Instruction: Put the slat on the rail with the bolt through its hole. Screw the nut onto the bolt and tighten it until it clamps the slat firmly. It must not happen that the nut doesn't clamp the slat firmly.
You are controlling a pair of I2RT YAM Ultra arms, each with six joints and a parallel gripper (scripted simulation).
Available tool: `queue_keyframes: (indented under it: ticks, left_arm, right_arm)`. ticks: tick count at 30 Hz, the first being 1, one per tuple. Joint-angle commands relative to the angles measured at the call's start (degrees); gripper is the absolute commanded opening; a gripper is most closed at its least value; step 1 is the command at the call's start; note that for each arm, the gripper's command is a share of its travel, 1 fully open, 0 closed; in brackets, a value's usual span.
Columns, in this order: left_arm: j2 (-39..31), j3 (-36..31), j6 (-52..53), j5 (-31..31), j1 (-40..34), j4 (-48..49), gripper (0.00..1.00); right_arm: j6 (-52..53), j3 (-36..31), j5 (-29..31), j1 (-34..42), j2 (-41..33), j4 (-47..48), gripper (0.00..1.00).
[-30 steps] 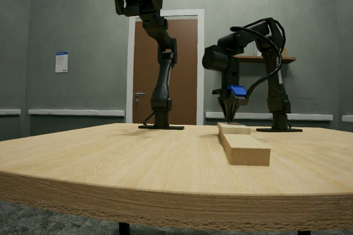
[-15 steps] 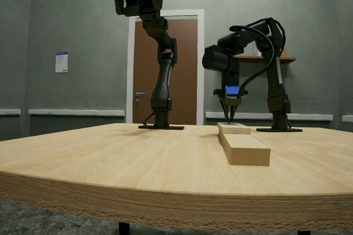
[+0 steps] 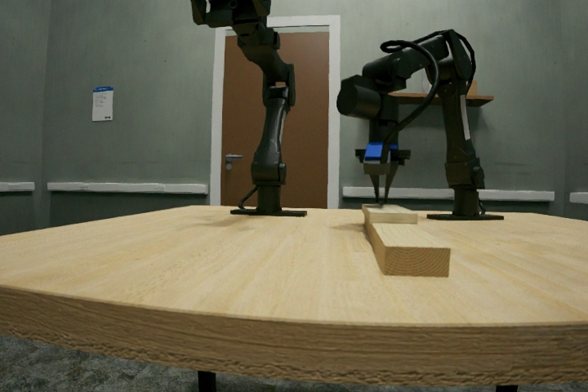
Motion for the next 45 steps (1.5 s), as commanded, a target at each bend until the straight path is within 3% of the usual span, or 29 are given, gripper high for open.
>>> queue_keyframes:
  ticks: [1, 45]
  left_arm:
    - [0.21, -0.96, 6.24, -0.93, -0.64, 1.59, 0.12]
    - [0.21, -1.54, 49.84, -0.88, -0.61, 1.59, 0.12]
  right_arm:
    - [-0.24, 0.27, -0.52, -0.26, -0.52, 1.00, 1.00]
    - [-0.24, 0.27, -0.52, -0.26, -0.52, 1.00, 1.00]
